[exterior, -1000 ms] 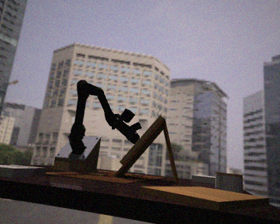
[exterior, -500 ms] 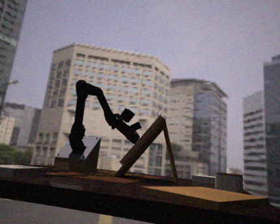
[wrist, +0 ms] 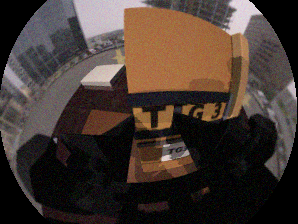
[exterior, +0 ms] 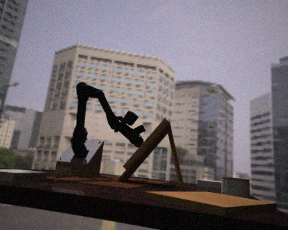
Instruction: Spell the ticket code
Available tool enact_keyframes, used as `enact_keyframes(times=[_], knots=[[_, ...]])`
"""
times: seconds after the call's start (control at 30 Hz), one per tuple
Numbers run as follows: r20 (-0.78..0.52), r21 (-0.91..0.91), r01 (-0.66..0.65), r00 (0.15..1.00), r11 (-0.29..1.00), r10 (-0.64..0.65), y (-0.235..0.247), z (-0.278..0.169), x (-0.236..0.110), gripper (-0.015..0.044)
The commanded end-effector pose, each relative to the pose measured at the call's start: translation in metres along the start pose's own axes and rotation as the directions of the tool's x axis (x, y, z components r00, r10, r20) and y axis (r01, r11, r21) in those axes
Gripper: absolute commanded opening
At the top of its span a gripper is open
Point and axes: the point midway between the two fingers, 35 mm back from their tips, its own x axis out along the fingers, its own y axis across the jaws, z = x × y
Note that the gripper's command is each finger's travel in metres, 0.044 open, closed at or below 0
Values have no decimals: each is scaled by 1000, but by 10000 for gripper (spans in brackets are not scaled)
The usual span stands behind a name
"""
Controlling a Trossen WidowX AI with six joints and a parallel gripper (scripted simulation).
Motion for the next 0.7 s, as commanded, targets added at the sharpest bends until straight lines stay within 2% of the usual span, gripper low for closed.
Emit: enact_keyframes(times=[0.0, 0.23, 0.6, 0.67], knots=[[-2, -5, -3, 1000, 1000, 3, -3, -2, 0, 0], [-2, -5, -3, 1000, 1000, 3, -6, -2, 0, 0], [-2, -5, -3, 1000, 1000, 3, -5, -1, -4, 289], [-3, -5, -3, 1000, 1000, 3, -5, -1, -7, 295]])
